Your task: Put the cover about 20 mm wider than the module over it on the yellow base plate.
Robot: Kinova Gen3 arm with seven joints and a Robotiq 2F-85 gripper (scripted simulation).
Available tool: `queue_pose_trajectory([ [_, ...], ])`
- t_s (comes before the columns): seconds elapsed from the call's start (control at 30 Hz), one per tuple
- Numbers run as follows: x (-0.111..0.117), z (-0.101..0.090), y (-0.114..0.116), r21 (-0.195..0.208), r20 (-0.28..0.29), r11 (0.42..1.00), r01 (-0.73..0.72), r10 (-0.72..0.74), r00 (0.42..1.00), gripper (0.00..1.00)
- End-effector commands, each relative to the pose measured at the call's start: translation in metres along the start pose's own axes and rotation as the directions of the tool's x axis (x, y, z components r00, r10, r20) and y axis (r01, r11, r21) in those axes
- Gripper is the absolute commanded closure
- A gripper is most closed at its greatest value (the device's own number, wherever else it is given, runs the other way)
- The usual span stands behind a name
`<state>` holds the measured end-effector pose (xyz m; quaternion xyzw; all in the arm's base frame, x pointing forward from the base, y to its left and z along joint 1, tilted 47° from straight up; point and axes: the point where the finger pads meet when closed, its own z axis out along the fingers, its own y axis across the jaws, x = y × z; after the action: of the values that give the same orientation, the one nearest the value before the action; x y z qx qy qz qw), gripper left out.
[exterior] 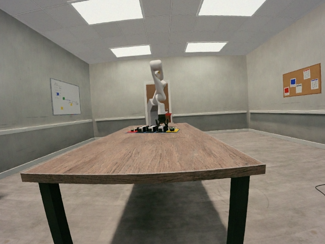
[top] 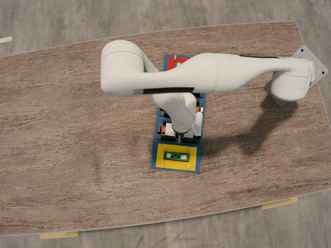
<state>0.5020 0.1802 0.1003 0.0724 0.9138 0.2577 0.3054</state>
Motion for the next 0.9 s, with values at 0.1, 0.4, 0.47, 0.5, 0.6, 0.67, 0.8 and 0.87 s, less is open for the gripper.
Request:
queue_pose_trajectory([
  [0.1,-0.0004,-0.0003,-0.0001,0.000,0.001,1.000,0.000,0.000,1.000,0.30],
  [0.4,-0.0004,-0.0003,-0.0001,0.000,0.001,1.000,0.000,0.000,1.000,0.30],
  [0.47,-0.0004,-0.0003,-0.0001,0.000,0.001,1.000,0.000,0.000,1.000,0.30],
  [0.5,-0.0004,-0.0003,-0.0001,0.000,0.001,1.000,0.000,0.000,1.000,1.00],
  [0.6,-0.0004,-0.0003,-0.0001,0.000,0.001,1.000,0.000,0.000,1.000,1.00],
  [0.67,-0.0004,-0.0003,-0.0001,0.000,0.001,1.000,0.000,0.000,1.000,1.00],
  [0.8,-0.0004,-0.0003,-0.0001,0.000,0.001,1.000,0.000,0.000,1.000,1.00],
  [0.87,-0.0004,-0.0003,-0.0001,0.000,0.001,1.000,0.000,0.000,1.000,1.00],
])
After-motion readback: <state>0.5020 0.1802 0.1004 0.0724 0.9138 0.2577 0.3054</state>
